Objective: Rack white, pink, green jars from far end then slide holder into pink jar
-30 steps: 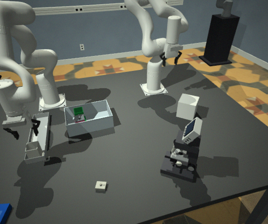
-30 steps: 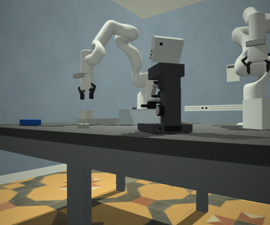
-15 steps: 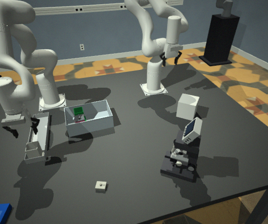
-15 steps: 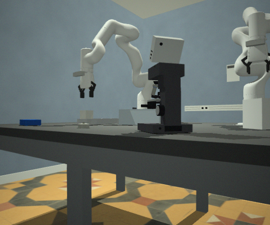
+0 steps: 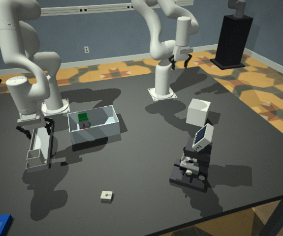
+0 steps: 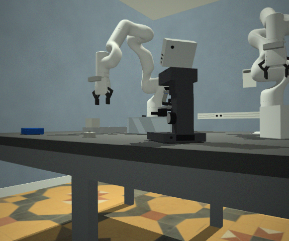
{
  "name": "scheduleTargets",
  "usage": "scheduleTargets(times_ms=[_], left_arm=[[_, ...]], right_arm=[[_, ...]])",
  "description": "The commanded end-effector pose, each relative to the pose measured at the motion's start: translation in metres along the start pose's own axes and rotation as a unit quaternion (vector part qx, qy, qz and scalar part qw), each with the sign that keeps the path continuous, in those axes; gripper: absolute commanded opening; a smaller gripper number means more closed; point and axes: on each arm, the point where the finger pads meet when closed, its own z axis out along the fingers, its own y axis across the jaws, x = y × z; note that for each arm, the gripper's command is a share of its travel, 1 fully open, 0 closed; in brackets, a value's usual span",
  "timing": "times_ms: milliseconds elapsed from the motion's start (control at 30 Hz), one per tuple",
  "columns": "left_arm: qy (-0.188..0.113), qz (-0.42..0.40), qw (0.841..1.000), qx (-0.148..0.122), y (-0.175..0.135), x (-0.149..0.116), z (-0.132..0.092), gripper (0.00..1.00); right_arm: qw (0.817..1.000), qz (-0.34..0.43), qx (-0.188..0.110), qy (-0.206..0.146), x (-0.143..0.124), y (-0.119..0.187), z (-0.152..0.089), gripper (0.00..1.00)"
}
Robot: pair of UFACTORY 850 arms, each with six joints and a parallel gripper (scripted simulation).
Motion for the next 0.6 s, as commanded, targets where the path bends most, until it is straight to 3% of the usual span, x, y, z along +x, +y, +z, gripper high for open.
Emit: scheduleTargets(times_ms=[0, 567], left_arm=[[0.001, 0.000, 1.000, 0.000, 0.000, 0.001, -0.001, 1.00], [0.001, 0.000, 1.000, 0.000, 0.000, 0.001, -0.001, 1.00]], right_arm=[[1.000, 0.000, -0.001, 0.001, -0.004, -0.008, -0.001, 1.00], [1.000, 0.000, 0.000, 0.001, -0.042, -0.073, -0.001, 1.00]])
